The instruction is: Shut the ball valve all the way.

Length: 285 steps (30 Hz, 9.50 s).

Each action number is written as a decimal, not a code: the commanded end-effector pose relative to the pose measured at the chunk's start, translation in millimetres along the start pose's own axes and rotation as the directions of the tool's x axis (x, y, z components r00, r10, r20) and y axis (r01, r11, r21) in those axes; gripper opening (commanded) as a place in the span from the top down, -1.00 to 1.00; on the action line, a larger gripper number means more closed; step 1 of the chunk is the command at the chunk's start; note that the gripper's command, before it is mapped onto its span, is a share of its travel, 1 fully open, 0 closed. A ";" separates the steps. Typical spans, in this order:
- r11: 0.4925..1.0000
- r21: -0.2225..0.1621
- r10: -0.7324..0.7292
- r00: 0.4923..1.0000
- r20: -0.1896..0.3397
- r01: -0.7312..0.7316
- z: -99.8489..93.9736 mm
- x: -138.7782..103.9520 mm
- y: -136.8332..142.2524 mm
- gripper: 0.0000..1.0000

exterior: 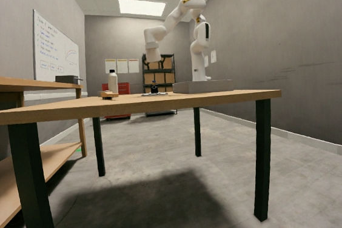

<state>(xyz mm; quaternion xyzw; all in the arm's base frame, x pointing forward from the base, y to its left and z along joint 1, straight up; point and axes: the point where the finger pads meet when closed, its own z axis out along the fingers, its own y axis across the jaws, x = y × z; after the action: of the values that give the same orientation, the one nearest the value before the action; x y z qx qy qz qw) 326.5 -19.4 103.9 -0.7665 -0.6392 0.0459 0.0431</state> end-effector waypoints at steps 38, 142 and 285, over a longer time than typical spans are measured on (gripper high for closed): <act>0.992 -0.123 -0.016 1.000 -0.013 0.014 -2.2 57.8 15.8 1.00; 0.992 -0.123 -0.016 1.000 -0.013 0.014 51.4 58.8 22.2 -0.38; 0.992 -0.123 -0.016 1.000 -0.013 0.014 67.7 59.0 23.9 -0.38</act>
<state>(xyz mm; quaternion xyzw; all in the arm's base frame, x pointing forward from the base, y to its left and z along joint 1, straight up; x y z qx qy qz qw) 350.6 34.7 34.2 -0.7631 -0.6462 0.0024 0.0017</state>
